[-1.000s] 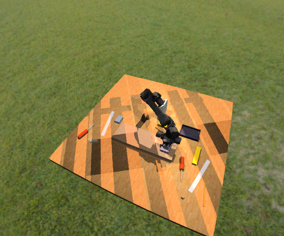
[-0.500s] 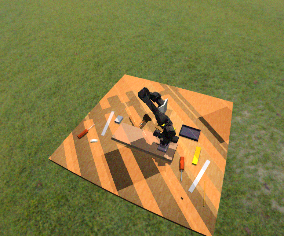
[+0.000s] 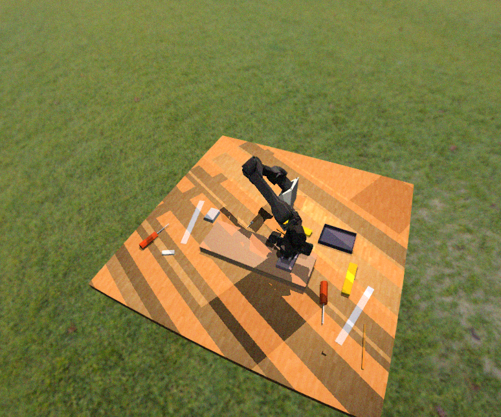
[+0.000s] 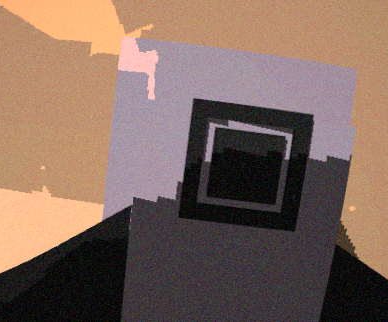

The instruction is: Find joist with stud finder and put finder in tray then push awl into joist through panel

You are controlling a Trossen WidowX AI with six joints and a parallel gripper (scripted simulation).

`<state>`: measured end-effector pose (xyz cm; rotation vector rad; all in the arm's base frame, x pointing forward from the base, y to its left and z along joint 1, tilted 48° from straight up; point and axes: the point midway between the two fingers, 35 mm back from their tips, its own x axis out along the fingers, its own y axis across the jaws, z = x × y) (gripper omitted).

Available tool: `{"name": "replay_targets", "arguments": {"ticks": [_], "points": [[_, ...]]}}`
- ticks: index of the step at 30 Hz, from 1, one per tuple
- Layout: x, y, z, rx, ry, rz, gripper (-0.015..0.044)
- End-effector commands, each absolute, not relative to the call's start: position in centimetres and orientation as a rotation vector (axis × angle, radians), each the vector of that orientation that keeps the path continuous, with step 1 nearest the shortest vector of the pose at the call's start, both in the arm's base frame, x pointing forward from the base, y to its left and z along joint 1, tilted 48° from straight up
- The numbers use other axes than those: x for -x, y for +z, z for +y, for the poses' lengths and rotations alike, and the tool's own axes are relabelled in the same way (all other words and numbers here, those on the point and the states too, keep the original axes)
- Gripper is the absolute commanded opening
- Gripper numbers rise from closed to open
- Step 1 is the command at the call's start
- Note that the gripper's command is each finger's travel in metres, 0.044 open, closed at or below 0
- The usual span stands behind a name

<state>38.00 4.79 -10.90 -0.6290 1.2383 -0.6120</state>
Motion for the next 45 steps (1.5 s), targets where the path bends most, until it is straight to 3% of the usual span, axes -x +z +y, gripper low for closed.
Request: {"name": "replay_targets", "arguments": {"ticks": [1, 45], "points": [[-38.0, -10.3, 4.1, 0.634, -0.617, 1.237, 0.0], [-37.5, -5.8, -0.2, 0.637, -0.618, 1.238, 0.0]]}}
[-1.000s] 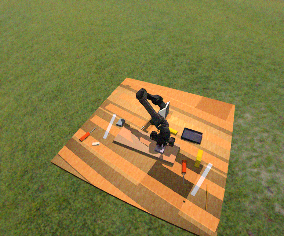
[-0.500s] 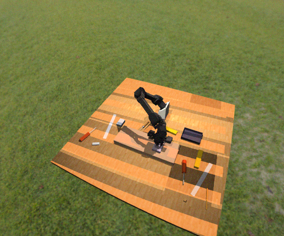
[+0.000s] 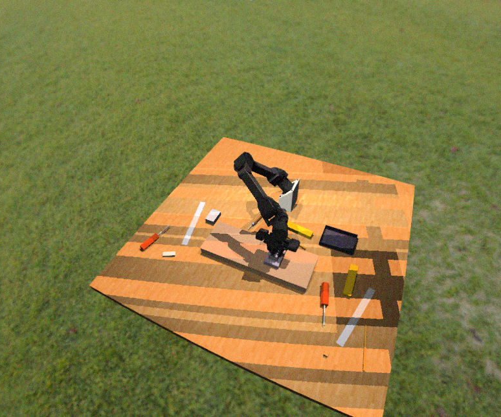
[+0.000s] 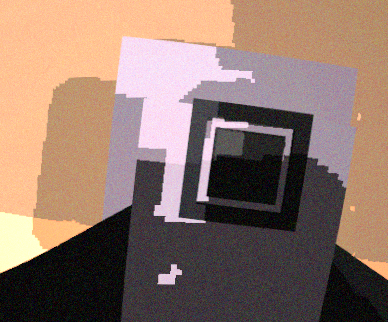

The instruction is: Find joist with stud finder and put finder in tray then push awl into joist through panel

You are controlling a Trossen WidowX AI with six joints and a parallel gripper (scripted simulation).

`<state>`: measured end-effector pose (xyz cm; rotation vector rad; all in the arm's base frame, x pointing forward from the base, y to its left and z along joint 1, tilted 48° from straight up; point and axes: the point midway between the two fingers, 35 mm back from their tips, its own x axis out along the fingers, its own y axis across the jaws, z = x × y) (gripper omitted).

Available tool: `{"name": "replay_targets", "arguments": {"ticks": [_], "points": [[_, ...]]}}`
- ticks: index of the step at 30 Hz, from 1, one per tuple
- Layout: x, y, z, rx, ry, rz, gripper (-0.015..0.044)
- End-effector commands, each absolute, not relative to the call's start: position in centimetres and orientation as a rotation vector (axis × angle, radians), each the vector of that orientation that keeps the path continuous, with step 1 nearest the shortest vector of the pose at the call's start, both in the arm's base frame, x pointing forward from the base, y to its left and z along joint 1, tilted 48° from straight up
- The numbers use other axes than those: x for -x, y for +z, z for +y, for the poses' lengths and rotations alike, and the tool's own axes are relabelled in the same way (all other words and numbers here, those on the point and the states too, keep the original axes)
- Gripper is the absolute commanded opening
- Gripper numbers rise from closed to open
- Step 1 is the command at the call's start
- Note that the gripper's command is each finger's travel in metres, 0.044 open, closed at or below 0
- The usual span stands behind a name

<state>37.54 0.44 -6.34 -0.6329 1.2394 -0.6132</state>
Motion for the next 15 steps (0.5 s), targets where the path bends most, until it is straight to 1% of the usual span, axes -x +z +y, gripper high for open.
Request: {"name": "replay_targets", "arguments": {"ticks": [1, 15], "points": [[-37.5, -5.7, -0.3, 0.637, -0.618, 1.238, 0.0], [-37.3, -4.3, -1.6, 0.638, -0.619, 1.238, 0.0]]}}
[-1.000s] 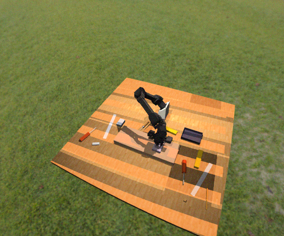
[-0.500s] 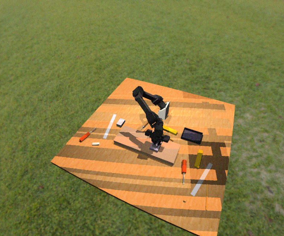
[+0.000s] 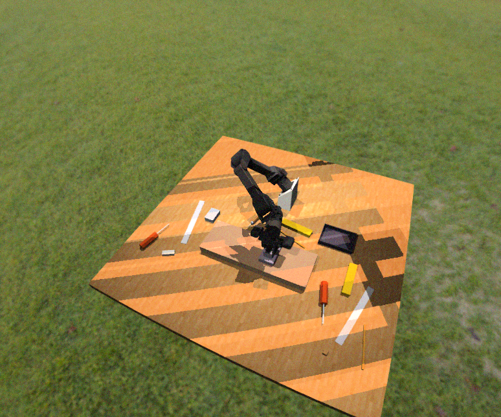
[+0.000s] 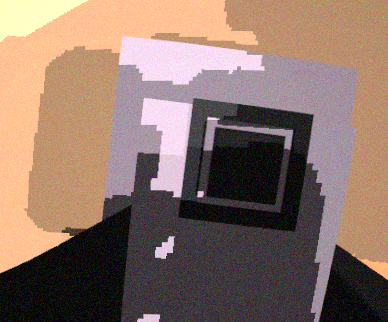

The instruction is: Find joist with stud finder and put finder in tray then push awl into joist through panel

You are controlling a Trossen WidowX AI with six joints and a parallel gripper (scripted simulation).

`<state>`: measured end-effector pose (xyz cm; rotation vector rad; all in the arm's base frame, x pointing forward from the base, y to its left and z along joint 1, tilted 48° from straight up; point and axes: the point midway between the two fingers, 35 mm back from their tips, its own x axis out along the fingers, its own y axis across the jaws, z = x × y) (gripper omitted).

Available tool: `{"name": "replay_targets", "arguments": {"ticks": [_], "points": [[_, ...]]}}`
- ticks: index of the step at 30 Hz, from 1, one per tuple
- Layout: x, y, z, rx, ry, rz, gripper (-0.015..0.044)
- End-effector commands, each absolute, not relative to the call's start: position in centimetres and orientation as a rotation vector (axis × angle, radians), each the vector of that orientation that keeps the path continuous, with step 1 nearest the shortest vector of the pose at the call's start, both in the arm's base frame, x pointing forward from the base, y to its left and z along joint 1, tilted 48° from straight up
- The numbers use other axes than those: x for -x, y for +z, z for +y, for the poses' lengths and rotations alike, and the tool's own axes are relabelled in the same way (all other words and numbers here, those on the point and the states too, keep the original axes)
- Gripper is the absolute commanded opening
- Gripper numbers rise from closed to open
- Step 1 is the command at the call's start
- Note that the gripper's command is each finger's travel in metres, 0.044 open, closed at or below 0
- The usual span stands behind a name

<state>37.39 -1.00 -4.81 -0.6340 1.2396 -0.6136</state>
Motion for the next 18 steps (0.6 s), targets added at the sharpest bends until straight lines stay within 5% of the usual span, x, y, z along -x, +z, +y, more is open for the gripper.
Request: {"name": "replay_targets", "arguments": {"ticks": [1, 18], "points": [[-37.3, -4.2, -1.7, 0.638, -0.619, 1.238, 0.0], [-37.1, -2.4, -3.3, 0.64, -0.62, 1.238, 0.0]]}}
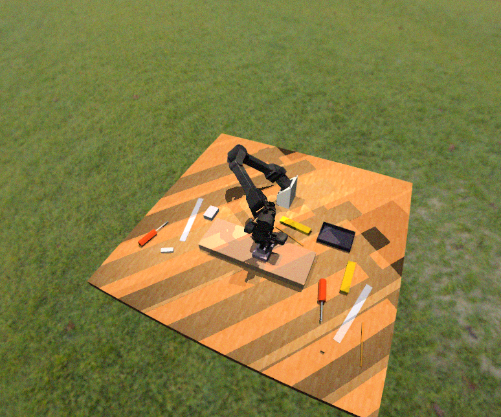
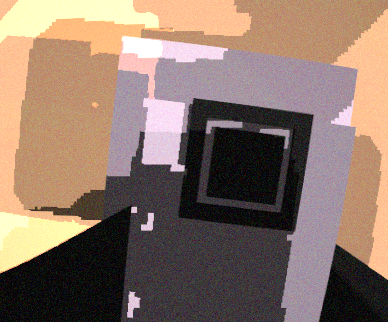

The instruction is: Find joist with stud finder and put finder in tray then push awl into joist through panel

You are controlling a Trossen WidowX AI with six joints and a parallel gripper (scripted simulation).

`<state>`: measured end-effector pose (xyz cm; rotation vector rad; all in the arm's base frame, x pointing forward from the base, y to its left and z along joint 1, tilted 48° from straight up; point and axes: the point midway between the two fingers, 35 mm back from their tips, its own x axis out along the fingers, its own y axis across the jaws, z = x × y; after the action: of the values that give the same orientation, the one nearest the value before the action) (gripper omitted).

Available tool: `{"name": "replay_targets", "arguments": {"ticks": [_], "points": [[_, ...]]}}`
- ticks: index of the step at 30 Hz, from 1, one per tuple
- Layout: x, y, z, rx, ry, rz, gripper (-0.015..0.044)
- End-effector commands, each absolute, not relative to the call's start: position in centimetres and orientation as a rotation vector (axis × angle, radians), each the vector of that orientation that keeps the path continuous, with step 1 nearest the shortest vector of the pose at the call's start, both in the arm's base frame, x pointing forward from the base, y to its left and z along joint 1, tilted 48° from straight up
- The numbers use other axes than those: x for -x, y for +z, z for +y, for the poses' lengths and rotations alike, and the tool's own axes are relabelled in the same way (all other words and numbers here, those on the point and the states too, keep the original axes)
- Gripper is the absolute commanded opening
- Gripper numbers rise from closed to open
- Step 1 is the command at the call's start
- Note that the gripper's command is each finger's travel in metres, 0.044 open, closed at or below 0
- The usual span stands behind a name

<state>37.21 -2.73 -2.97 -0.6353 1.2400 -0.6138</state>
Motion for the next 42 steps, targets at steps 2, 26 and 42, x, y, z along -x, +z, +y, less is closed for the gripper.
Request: {"name": "replay_targets", "arguments": {"ticks": [2, 26, 42], "points": [[-37.1, -2.2, -3.5, 0.64, -0.62, 1.238, 0.0], [-36.9, 0.3, -5.8, 0.641, -0.621, 1.239, 0.0], [-36.7, 1.9, -7.3, 0.642, -0.621, 1.239, 0.0]]}}
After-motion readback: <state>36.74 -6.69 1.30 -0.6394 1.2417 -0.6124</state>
